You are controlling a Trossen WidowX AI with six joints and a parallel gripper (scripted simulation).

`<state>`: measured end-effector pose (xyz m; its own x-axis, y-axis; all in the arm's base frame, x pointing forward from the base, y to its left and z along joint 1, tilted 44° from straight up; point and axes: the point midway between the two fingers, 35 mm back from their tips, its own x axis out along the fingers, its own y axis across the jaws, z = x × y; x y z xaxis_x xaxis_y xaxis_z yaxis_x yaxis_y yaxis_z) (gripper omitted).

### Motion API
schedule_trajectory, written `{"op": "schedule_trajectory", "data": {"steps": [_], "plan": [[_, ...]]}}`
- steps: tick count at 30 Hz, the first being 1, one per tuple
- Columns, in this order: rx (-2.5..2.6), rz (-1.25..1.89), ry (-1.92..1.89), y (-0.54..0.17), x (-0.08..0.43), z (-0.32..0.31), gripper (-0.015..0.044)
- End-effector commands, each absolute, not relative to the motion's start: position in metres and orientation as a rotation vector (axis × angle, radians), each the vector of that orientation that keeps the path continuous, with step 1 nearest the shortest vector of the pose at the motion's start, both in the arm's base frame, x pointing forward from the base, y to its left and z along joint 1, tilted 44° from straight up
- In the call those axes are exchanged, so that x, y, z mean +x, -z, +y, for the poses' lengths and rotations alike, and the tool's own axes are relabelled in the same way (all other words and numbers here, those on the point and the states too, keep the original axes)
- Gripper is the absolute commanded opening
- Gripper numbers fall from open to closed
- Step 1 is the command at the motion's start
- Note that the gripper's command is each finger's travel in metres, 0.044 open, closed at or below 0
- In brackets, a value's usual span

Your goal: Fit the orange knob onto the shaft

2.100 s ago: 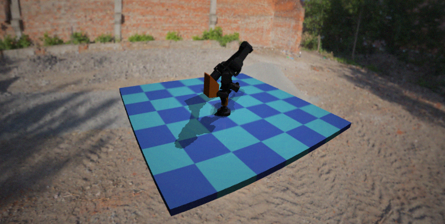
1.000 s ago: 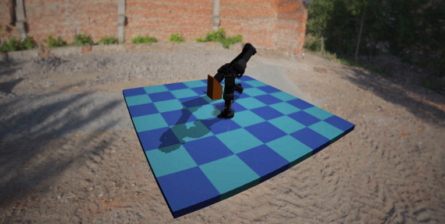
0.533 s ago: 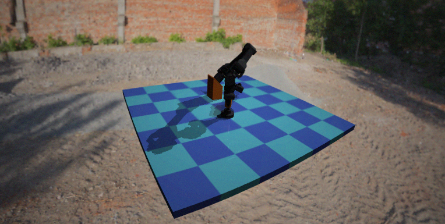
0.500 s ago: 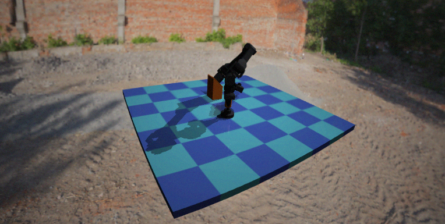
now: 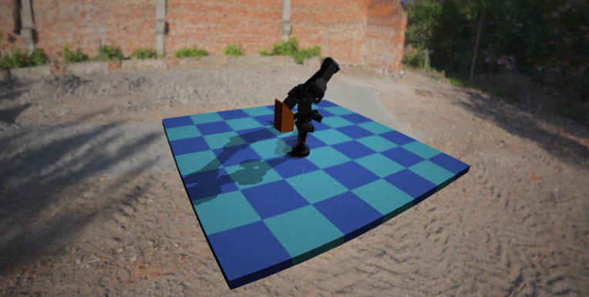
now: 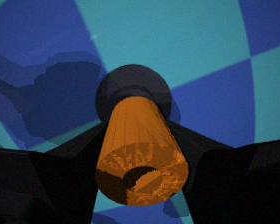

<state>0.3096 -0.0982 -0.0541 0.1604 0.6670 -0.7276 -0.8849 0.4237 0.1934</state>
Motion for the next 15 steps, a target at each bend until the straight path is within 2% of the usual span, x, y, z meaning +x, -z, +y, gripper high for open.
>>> {"op": "schedule_trajectory", "data": {"steps": [1,15], "plan": [[-0.313,0.847,-1.134,0.0544,0.3085,-0.0988,0.0],[-0.313,0.847,-1.134,0.0554,0.3102,-0.0972,0.0]]}}
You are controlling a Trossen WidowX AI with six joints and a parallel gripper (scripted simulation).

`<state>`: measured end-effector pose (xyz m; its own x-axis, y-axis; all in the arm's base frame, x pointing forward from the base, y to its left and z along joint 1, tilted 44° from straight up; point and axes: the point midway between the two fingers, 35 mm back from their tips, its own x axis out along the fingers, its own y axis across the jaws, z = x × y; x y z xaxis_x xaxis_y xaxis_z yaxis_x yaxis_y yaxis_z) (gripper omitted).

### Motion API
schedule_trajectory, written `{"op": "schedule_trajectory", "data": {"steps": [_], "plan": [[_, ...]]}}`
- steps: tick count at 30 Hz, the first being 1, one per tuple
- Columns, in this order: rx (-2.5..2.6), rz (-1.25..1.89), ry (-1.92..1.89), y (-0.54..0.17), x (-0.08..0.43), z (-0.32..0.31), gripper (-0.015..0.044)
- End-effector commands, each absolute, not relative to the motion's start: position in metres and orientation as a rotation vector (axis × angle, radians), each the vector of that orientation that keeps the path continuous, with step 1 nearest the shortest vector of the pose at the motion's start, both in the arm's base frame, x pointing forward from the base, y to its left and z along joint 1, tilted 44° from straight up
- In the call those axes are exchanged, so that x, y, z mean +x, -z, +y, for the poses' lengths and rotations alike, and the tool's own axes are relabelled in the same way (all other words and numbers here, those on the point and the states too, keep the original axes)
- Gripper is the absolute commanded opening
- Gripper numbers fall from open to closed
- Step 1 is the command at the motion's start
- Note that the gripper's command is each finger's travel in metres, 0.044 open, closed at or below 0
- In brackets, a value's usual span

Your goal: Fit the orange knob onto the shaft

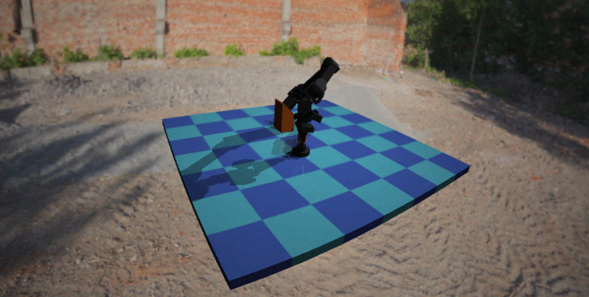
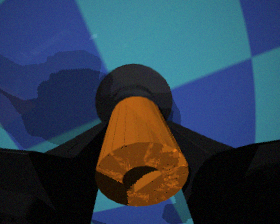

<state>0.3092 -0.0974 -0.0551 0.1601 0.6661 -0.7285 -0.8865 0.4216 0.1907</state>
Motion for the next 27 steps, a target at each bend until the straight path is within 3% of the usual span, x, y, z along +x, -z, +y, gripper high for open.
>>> {"op": "schedule_trajectory", "data": {"steps": [1,27], "plan": [[-0.313,0.847,-1.134,0.0545,0.3101,-0.0981,0.0],[-0.486,0.729,-1.225,0.0556,0.3101,-0.0974,0.0]]}}
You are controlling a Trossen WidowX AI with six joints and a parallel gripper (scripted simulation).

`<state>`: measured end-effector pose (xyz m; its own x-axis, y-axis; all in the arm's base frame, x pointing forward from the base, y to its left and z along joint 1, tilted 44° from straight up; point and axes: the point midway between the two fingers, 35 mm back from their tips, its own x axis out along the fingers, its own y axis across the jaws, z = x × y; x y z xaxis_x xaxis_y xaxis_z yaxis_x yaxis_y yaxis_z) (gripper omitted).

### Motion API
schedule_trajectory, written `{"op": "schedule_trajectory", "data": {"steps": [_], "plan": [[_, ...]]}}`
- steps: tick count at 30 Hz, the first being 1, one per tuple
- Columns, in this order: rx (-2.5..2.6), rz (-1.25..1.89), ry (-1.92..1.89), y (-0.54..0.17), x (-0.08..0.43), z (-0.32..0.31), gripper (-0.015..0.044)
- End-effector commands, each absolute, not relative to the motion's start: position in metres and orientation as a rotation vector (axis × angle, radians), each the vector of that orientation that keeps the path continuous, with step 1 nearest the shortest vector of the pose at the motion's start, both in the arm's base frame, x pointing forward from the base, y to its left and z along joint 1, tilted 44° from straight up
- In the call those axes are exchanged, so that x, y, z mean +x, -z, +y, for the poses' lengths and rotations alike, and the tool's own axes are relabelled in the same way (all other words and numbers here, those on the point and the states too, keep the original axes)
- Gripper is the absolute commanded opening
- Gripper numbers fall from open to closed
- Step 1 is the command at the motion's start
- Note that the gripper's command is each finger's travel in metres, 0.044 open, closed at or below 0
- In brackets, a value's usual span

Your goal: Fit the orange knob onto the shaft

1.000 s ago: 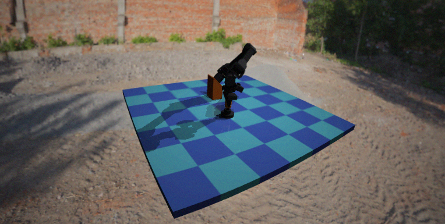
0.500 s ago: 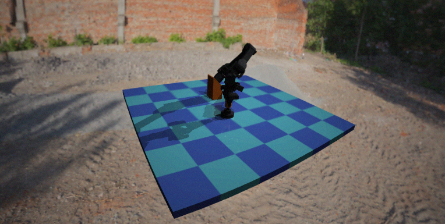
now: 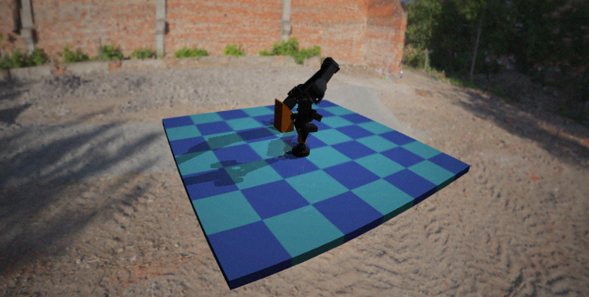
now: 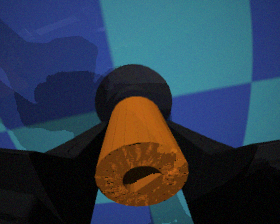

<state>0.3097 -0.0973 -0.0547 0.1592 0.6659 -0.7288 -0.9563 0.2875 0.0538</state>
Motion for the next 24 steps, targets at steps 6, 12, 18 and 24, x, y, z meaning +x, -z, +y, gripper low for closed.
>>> {"op": "schedule_trajectory", "data": {"steps": [6,12,18,24], "plan": [[-0.486,0.729,-1.225,0.0562,0.3099,-0.0975,0.0],[-0.486,0.729,-1.225,0.054,0.3085,-0.0993,0.0],[-0.507,0.714,-1.236,0.052,0.3091,-0.1005,0.0],[-0.658,0.603,-1.308,0.0524,0.3108,-0.0992,0.0]]}}
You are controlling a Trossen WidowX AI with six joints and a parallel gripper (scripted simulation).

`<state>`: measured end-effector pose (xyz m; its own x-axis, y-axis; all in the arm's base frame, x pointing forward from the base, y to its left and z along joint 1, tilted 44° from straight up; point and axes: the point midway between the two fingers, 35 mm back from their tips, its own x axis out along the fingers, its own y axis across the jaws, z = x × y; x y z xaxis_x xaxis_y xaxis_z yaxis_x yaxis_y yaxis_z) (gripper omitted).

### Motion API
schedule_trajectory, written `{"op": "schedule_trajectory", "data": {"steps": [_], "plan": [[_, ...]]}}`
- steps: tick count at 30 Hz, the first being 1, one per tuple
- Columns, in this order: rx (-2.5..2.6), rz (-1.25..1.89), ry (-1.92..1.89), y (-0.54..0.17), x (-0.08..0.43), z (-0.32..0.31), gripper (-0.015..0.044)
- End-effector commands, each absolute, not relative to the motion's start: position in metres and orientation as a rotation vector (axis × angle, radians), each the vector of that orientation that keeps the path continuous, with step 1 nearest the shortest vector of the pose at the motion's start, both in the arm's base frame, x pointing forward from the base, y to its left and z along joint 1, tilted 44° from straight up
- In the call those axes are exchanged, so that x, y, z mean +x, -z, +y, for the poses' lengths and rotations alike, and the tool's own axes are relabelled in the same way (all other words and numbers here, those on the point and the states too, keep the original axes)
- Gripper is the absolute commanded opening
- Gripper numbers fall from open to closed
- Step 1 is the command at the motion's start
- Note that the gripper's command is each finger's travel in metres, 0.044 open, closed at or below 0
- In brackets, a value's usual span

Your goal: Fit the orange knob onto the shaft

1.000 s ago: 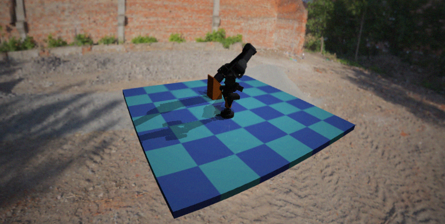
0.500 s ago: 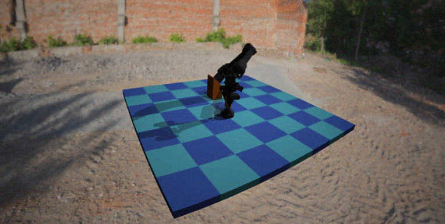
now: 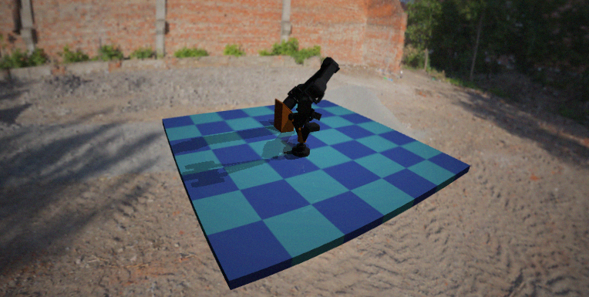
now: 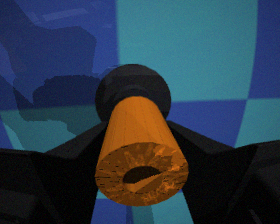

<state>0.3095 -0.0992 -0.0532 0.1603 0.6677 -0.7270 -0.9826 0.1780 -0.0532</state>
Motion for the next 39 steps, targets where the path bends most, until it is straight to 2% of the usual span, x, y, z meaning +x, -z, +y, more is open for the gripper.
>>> {"op": "schedule_trajectory", "data": {"steps": [1,39], "plan": [[-0.658,0.603,-1.308,0.0526,0.3107,-0.099,0.0],[-0.679,0.587,-1.318,0.0519,0.309,-0.1005,0.0]]}}
